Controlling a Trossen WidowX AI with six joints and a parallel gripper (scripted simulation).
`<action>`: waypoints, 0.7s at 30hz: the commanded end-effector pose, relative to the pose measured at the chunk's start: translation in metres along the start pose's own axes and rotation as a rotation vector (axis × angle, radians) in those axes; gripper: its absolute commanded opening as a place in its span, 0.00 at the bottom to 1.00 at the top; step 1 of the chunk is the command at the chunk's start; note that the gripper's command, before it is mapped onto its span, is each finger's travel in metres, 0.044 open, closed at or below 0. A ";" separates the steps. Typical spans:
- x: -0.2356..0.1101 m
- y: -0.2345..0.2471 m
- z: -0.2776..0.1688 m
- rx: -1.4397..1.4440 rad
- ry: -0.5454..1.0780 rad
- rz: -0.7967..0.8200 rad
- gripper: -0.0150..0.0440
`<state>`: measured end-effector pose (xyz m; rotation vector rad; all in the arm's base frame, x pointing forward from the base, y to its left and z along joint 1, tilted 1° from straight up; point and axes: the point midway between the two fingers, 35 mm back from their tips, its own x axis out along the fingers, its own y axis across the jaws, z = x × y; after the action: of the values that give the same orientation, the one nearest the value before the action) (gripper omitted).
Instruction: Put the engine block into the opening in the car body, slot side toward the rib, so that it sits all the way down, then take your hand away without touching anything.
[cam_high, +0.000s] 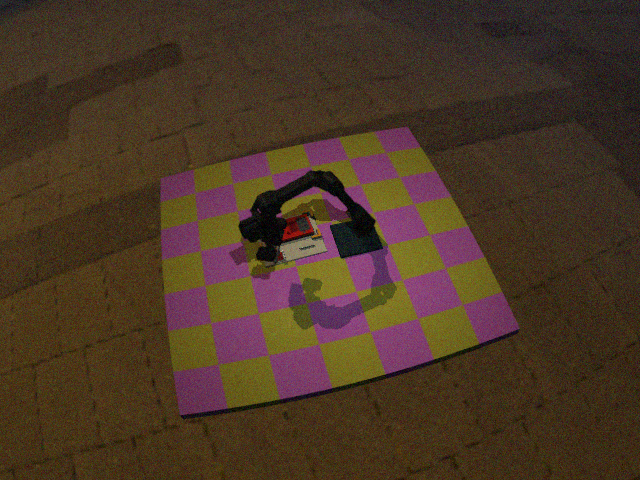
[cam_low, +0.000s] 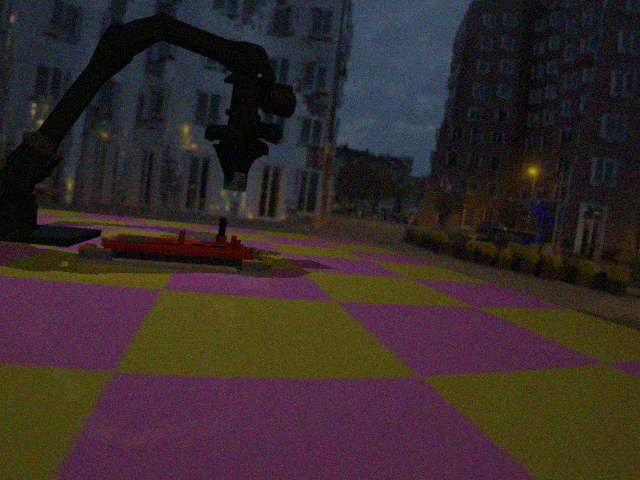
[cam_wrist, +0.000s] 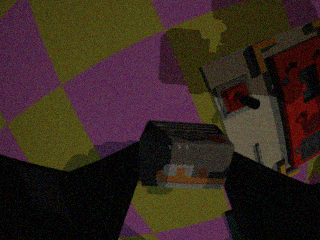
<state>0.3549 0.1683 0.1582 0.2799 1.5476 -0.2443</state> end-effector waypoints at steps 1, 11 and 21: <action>0.001 -0.001 0.000 -0.143 -0.003 -0.003 0.25; 0.002 -0.001 0.000 -0.489 -0.003 -0.004 0.25; 0.003 0.000 0.000 -0.836 -0.002 -0.004 0.25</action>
<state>0.3548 0.1684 0.1552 -0.2940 1.5342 0.3231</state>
